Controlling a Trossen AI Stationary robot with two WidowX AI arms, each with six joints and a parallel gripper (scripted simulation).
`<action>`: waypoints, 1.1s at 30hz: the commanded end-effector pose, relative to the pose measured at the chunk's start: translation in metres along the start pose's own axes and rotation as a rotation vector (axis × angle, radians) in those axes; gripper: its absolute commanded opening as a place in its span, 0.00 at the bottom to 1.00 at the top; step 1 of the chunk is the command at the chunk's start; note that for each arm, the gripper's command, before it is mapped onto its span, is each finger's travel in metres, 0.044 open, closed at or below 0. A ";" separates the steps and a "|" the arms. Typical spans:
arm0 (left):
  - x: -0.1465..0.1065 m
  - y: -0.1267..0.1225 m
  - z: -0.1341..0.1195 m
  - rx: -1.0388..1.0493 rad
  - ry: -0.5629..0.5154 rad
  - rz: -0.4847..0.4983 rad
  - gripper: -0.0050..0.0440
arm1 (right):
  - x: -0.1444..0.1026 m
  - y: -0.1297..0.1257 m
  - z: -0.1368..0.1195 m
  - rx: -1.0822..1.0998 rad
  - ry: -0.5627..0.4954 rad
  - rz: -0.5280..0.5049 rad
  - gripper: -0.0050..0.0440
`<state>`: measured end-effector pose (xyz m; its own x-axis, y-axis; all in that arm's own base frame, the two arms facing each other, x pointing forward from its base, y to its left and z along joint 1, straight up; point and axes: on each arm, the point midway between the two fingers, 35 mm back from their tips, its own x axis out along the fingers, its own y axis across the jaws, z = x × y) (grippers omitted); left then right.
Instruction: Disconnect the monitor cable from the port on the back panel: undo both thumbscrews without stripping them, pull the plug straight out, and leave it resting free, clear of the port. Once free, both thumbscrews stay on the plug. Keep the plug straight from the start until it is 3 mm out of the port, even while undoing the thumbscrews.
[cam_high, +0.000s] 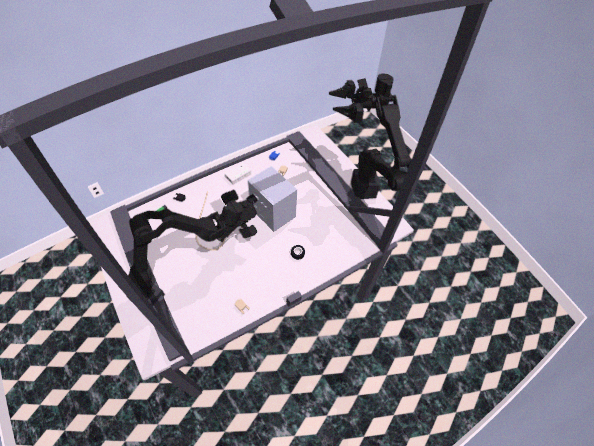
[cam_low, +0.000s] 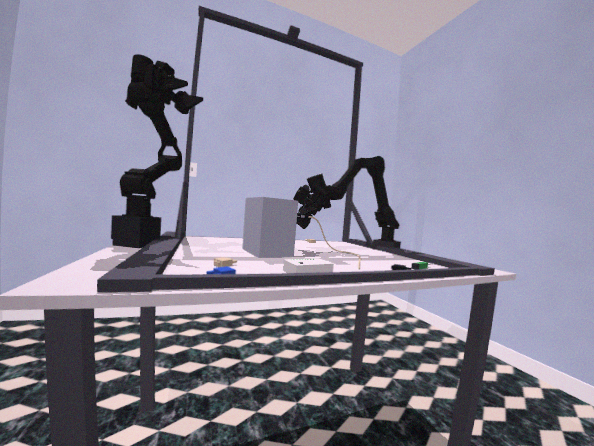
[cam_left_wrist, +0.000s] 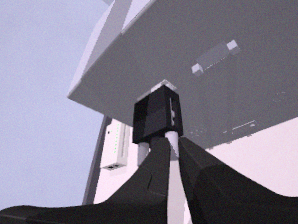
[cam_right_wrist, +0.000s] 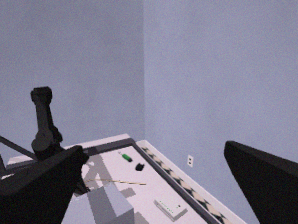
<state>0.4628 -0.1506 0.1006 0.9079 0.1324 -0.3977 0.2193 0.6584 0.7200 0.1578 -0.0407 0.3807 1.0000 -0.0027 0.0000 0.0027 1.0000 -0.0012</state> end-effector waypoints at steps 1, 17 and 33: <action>-0.003 0.008 0.007 -0.017 -0.013 0.015 0.15 | 0.000 0.001 0.003 -0.004 -0.001 0.003 1.00; -0.003 0.008 0.007 -0.017 -0.013 0.015 0.84 | 0.000 0.001 0.003 -0.004 -0.001 0.003 1.00; -0.002 0.007 0.008 0.003 -0.017 0.028 1.00 | 0.000 0.001 0.003 -0.004 -0.001 0.003 1.00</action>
<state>0.4625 -0.1501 0.1002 0.9075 0.1378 -0.3968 0.2160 0.6572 0.7221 0.1578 -0.0407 0.3807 1.0000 -0.0027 0.0000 0.0027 1.0000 -0.0012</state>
